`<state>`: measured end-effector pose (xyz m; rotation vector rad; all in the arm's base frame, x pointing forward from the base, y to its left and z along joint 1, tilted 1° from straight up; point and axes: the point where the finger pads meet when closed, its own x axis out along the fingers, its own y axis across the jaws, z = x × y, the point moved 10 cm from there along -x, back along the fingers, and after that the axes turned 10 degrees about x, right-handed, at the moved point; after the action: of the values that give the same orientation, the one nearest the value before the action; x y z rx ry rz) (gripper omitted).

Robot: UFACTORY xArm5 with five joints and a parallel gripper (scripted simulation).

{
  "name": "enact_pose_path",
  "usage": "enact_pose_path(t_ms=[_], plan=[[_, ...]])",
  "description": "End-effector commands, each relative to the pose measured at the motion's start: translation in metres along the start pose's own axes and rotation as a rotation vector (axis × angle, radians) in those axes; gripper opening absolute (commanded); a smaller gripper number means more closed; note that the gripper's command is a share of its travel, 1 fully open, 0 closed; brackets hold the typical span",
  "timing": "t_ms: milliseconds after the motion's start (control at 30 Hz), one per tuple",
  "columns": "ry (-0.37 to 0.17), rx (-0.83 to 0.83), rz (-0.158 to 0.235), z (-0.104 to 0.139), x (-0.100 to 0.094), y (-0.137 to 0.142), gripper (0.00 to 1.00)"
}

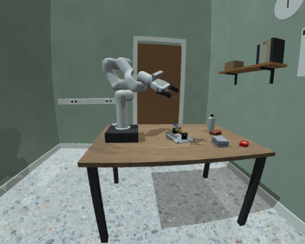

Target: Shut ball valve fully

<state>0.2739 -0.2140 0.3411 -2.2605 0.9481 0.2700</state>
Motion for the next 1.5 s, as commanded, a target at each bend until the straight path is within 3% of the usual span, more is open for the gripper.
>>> enact_pose_path(t_ms=[0,600,700,767,833,867,900,933,967,1000,1033,1100,1133,1167,1200,1233,1267,1333,1367,1400,1433,1467], plan=[[0.003,0.0,-0.002,-0.001,0.0,-0.001,1.0],[-0.002,0.003,-0.002,-0.001,0.001,-0.002,1.0],[-0.066,0.038,0.004,0.007,0.012,-0.012,1.0],[-0.16,0.086,0.02,0.021,0.027,-0.027,1.0],[-0.291,0.148,0.059,0.042,0.045,-0.049,1.0],[-0.291,0.148,0.059,0.043,0.045,-0.05,1.0],[-0.365,0.18,0.09,0.056,0.053,-0.061,1.0],[-0.365,0.18,0.09,0.058,0.055,-0.063,1.0],[-0.44,0.211,0.13,0.073,0.062,-0.076,1.0],[-0.44,0.211,0.13,0.076,0.063,-0.077,1.0],[-0.515,0.238,0.179,0.092,0.069,-0.09,1.0],[-0.515,0.238,0.179,0.092,0.069,-0.09,1.0],[-0.586,0.261,0.236,0.117,0.076,-0.107,1.0],[-0.586,0.261,0.236,0.117,0.076,-0.107,1.0],[-0.65,0.279,0.301,0.137,0.079,-0.12,1.0],[-0.65,0.279,0.301,0.14,0.079,-0.121,1.0],[-0.704,0.291,0.369,0.158,0.08,-0.132,1.0],[-0.704,0.291,0.369,0.162,0.081,-0.134,1.0],[-0.749,0.298,0.439,0.184,0.08,-0.146,1.0],[-0.749,0.298,0.439,0.184,0.08,-0.146,1.0],[-0.784,0.3,0.507,0.205,0.078,-0.156,1.0],[-0.784,0.3,0.507,0.205,0.078,-0.156,1.0]])
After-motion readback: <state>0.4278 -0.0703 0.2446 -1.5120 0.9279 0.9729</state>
